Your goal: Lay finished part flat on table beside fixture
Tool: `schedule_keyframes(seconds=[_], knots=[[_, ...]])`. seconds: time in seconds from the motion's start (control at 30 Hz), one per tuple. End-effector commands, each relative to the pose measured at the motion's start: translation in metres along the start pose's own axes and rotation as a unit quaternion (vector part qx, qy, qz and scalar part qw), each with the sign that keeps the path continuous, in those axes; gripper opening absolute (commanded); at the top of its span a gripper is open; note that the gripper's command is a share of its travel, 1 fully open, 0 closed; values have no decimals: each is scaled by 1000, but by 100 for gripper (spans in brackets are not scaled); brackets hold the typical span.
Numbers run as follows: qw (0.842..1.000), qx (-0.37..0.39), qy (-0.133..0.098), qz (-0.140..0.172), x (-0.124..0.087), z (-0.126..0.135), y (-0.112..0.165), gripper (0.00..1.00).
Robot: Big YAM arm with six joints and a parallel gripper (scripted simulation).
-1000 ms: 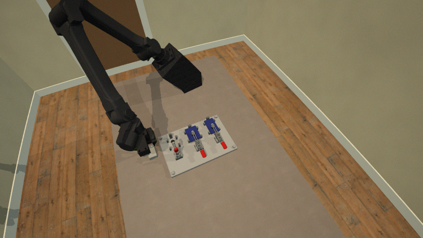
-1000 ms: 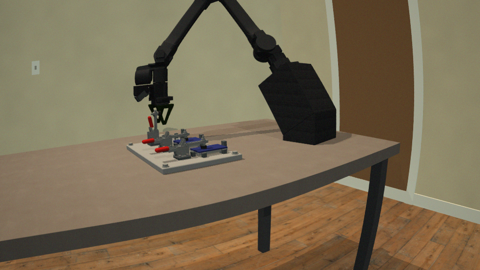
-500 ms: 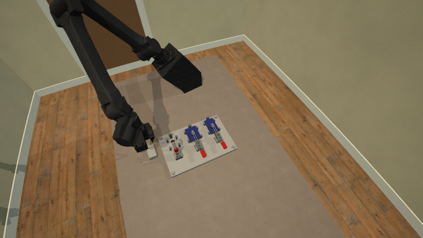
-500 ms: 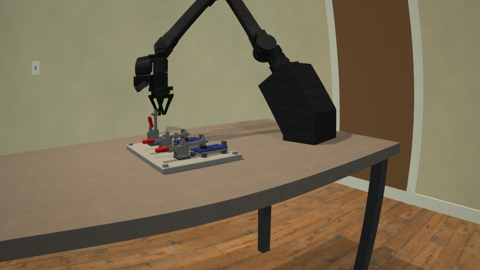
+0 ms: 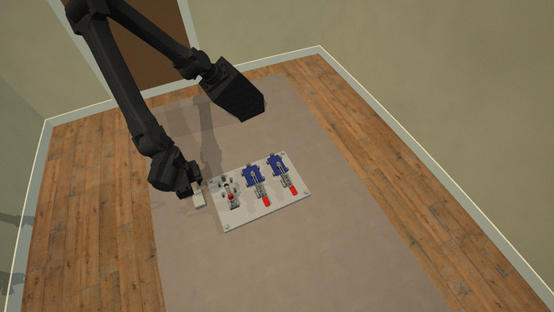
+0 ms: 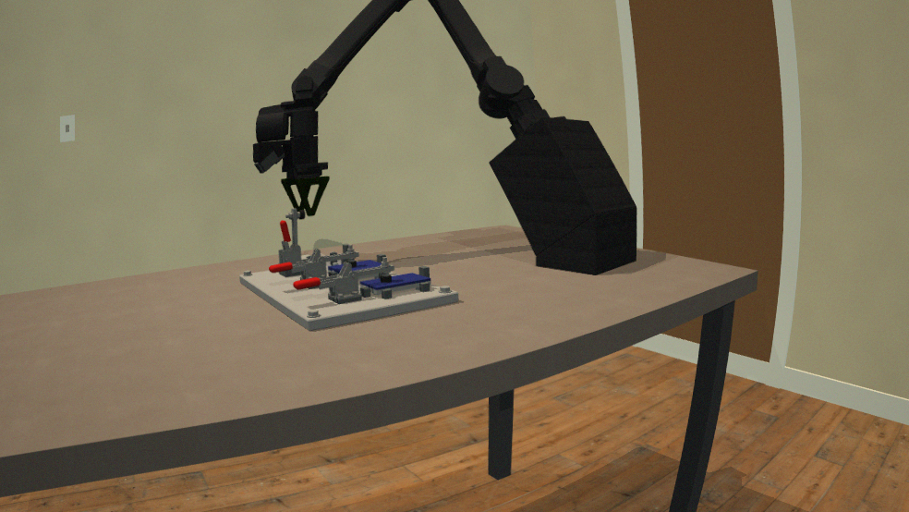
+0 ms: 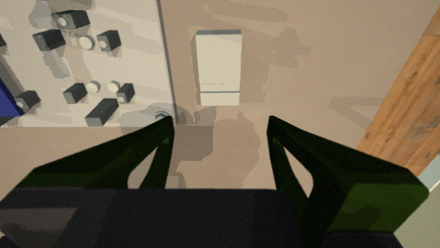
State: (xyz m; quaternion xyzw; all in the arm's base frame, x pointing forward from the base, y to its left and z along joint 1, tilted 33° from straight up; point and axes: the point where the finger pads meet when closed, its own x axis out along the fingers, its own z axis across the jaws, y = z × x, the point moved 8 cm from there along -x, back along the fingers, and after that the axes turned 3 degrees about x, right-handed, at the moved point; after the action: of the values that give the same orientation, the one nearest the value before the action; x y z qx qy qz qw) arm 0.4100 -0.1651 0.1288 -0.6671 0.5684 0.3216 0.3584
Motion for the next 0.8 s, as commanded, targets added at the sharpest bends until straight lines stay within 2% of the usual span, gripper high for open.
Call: schedule_keyframes(seconds=[0.0, 0.77], knots=[[1000, -1, 4, -14, -14, -2, -15, 64], [1000, -1, 5, -18, -20, -3, -16, 64]])
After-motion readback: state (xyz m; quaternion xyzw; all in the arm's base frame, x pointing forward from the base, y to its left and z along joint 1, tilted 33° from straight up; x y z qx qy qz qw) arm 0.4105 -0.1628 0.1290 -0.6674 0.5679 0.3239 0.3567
